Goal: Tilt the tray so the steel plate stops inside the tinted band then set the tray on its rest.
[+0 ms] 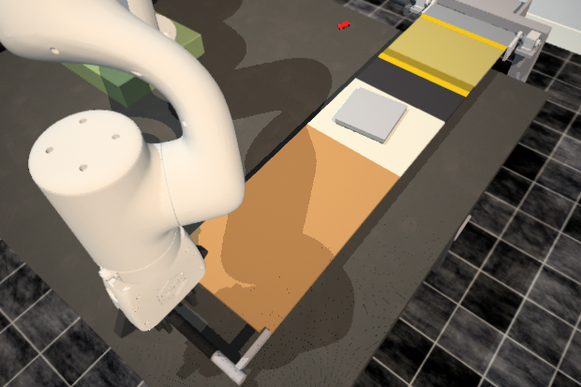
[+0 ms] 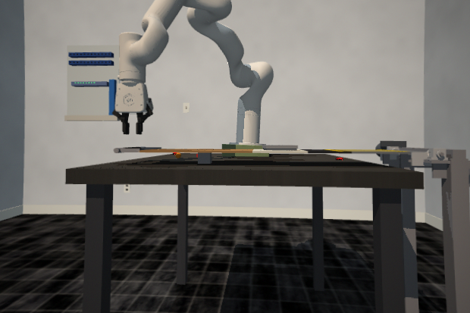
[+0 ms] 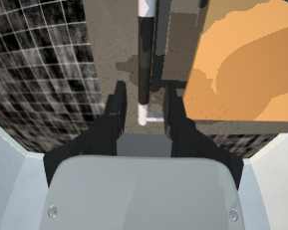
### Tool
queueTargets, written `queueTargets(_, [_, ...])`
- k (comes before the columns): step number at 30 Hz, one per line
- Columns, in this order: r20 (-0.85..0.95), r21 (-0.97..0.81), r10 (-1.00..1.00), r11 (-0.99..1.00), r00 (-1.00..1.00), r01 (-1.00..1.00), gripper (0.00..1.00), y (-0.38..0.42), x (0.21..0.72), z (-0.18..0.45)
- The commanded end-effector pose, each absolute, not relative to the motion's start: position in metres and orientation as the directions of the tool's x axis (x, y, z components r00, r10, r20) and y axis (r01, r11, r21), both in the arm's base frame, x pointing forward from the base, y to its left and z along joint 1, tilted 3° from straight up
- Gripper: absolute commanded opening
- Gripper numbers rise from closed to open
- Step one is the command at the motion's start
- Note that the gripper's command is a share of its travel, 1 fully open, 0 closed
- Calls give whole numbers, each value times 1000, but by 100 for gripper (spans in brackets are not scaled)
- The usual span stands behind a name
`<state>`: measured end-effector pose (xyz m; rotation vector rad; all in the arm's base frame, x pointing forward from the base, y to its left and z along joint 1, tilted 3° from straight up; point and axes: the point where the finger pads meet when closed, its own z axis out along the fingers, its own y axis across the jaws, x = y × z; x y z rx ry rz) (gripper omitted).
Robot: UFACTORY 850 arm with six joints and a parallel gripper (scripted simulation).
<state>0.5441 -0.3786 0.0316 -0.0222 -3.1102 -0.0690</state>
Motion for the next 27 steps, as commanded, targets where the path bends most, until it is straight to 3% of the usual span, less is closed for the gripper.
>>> queueTargets(1, [29,43,14,999,-999,15,40,-379,545,27])
queueTargets(27, [29,43,14,999,-999,15,40,-378,545,0])
